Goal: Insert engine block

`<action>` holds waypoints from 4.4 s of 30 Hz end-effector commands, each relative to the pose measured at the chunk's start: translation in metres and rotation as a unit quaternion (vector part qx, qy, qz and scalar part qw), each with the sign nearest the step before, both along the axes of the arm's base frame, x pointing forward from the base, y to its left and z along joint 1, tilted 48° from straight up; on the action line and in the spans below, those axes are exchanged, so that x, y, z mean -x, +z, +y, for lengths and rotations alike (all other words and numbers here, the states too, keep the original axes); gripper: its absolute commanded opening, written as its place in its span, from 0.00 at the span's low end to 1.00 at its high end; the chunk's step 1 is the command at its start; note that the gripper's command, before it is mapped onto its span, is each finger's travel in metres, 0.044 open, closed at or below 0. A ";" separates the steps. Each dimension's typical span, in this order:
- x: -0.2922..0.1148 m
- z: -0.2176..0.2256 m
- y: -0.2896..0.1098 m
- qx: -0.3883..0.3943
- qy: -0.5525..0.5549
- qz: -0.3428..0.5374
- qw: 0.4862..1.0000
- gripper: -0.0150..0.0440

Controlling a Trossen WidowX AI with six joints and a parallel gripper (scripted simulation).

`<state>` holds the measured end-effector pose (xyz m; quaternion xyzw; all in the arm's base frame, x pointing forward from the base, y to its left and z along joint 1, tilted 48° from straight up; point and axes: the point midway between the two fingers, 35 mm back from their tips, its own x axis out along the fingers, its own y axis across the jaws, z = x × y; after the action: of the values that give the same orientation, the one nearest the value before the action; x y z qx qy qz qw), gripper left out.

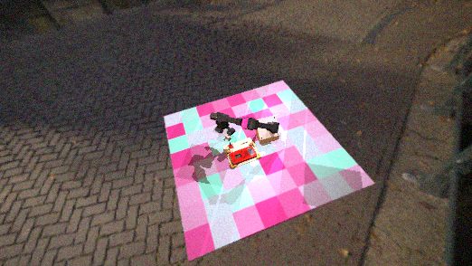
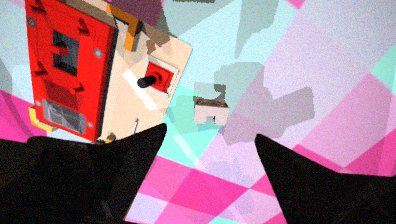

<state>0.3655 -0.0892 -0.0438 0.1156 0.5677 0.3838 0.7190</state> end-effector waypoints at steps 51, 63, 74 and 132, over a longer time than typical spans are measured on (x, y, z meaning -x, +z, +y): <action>0.000 0.052 -0.064 -0.033 -0.004 -0.007 0.999 0.73; -0.001 0.051 -0.063 -0.033 -0.007 -0.007 0.999 0.43; -0.009 0.034 -0.046 -0.034 -0.027 -0.005 0.999 0.25; 0.005 -0.036 0.002 -0.092 -0.100 -0.105 0.985 0.25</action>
<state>0.3629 -0.1235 -0.0405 0.1793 0.4632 0.3795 0.7806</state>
